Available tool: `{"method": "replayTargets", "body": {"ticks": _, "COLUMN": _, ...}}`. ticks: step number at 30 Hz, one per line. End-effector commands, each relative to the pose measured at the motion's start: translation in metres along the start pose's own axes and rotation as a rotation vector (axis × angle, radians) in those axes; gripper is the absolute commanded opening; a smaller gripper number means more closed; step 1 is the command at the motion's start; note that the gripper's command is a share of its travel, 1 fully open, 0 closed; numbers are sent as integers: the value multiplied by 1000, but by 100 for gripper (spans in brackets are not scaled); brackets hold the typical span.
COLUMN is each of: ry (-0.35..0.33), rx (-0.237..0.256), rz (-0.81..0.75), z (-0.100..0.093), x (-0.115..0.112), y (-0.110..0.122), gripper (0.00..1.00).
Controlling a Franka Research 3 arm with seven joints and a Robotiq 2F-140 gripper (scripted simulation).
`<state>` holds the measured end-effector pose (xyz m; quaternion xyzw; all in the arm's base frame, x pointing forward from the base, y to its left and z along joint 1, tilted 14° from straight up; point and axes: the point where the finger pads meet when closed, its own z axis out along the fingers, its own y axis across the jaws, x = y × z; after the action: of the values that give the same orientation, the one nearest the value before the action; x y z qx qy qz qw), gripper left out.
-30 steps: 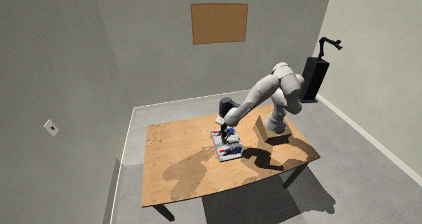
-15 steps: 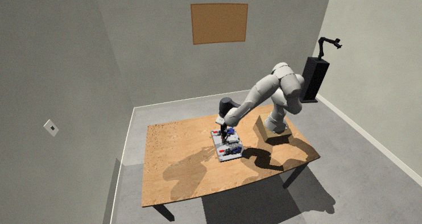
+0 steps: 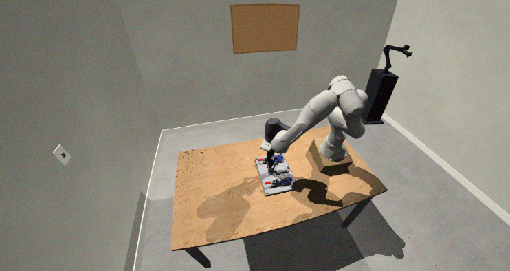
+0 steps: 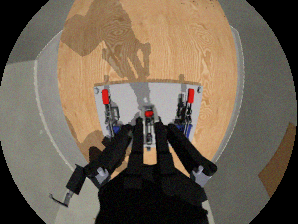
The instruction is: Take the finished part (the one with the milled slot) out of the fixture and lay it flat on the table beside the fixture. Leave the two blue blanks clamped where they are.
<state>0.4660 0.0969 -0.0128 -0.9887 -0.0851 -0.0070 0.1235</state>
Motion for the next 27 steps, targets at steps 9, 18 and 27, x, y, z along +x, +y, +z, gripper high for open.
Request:
{"method": "replayTargets", "body": {"ticks": 9, "ry": -14, "rx": 1, "rz": -1, "z": 2, "x": -7, "y": 1, "gripper": 0}}
{"method": "replayTargets", "body": {"ticks": 18, "ry": -14, "rx": 1, "rz": -1, "z": 2, "x": -10, "y": 1, "gripper": 0}}
{"method": "replayTargets", "body": {"ticks": 27, "ry": -14, "rx": 1, "rz": -1, "z": 2, "x": -14, "y": 1, "gripper": 0}}
